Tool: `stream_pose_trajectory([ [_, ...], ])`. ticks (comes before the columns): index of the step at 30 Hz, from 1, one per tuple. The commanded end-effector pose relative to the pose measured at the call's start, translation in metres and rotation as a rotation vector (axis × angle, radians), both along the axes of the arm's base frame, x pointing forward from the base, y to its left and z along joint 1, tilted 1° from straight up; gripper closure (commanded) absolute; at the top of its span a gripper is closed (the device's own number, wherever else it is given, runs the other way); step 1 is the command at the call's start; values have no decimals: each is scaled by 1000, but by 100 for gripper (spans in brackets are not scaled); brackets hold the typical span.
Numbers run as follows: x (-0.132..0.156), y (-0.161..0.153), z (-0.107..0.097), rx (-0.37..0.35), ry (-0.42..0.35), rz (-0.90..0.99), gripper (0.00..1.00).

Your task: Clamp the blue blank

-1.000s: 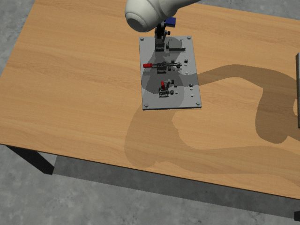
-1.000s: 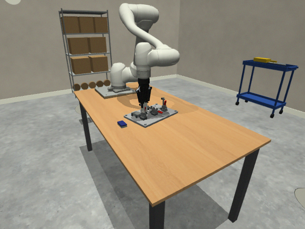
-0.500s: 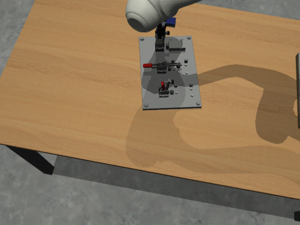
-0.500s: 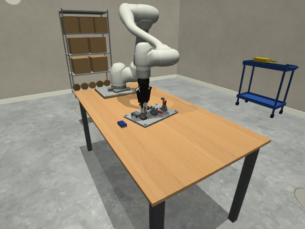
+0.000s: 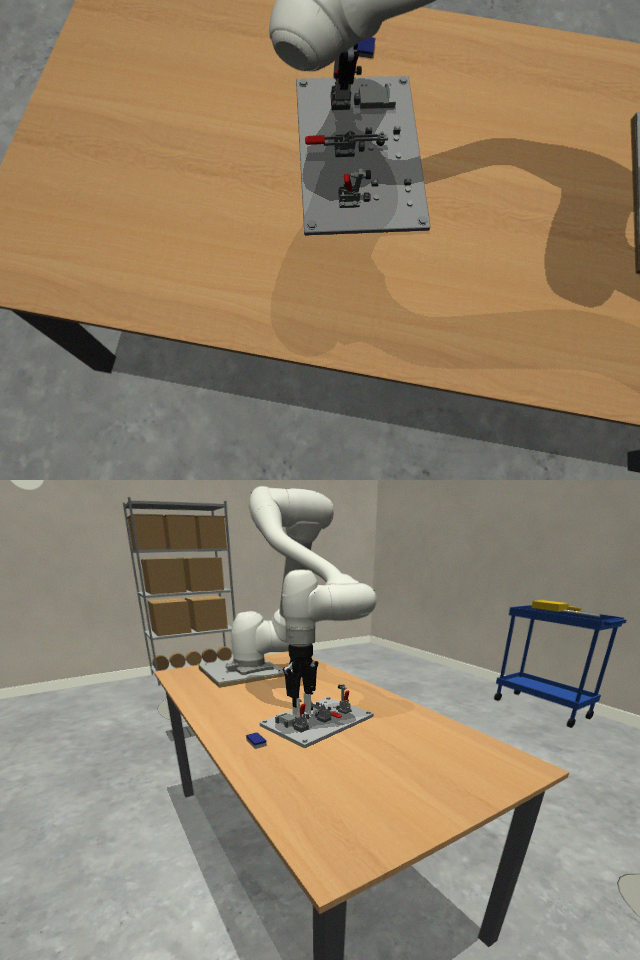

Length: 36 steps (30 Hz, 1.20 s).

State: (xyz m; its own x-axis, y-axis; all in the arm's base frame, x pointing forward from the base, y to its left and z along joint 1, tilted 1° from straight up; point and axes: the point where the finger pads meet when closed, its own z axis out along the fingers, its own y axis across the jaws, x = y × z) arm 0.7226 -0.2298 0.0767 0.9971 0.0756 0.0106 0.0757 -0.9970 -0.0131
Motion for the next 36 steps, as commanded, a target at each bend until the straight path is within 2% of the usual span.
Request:
stream_pose_trajectory([
  [1, -4, 3, -1, 8, 5, 0, 72],
  [24, -4, 3, 0, 8, 5, 0, 72],
  [29, -4, 2, 18, 8, 5, 0, 72],
  [31, -4, 2, 18, 8, 5, 0, 72],
  [36, -4, 2, 42, 8, 5, 0, 72],
])
